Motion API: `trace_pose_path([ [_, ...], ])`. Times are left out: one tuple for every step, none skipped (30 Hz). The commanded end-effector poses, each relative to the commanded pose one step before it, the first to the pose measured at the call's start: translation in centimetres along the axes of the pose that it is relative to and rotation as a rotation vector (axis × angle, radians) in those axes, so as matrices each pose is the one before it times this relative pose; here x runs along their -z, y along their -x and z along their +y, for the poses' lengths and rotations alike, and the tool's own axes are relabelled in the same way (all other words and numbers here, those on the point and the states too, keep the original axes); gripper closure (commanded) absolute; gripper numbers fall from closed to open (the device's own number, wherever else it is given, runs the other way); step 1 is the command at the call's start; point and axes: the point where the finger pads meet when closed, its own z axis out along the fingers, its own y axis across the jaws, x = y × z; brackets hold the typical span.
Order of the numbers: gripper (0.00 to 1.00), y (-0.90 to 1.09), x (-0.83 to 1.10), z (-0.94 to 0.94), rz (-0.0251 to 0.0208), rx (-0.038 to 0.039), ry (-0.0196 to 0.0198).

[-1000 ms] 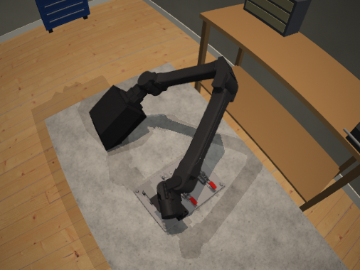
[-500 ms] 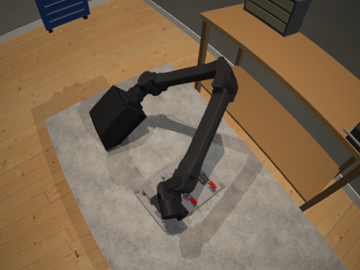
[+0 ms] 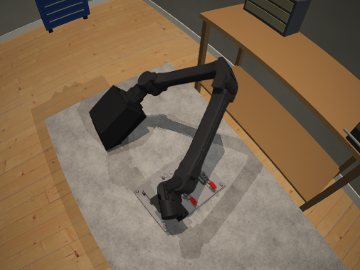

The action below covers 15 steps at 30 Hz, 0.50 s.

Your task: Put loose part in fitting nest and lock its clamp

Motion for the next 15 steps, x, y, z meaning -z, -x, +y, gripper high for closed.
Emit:
trace_pose_path([
  [1.0,2.539,-0.943,0.092,-0.00208,0.02056,-0.00335],
  [1.0,0.11,-0.029,-0.007,-0.0006,0.00092,-0.00027],
  [1.0,0.112,-0.029,-0.007,-0.00061,0.00093,-0.00027],
  [1.0,0.0,0.0,0.0,0.0,0.0,0.0],
  [1.0,0.0,0.0,0.0,0.0,0.0,0.0],
  [1.0,0.14,-0.029,-0.021,-0.00152,0.00232,-0.00072],
  [1.0,0.102,-0.044,-0.002,-0.00015,0.00025,-0.00005],
  [1.0,0.107,-0.048,-0.004,-0.00029,0.00045,-0.00011],
  [1.0,0.107,-0.048,-0.003,-0.00029,0.00046,-0.00011],
  [1.0,0.107,-0.048,-0.003,-0.00029,0.00046,-0.0001],
  [1.0,0.107,-0.049,-0.003,-0.00029,0.00046,-0.0001],
  [1.0,0.107,-0.049,-0.003,-0.00029,0.00046,-0.0001],
  [1.0,0.102,-0.058,-0.001,-0.00012,0.00019,-0.00001],
  [1.0,0.099,-0.07,0.001,0.00002,-0.00002,0.00005],
  [1.0,0.099,-0.07,0.001,0.00002,-0.00002,0.00005],
])
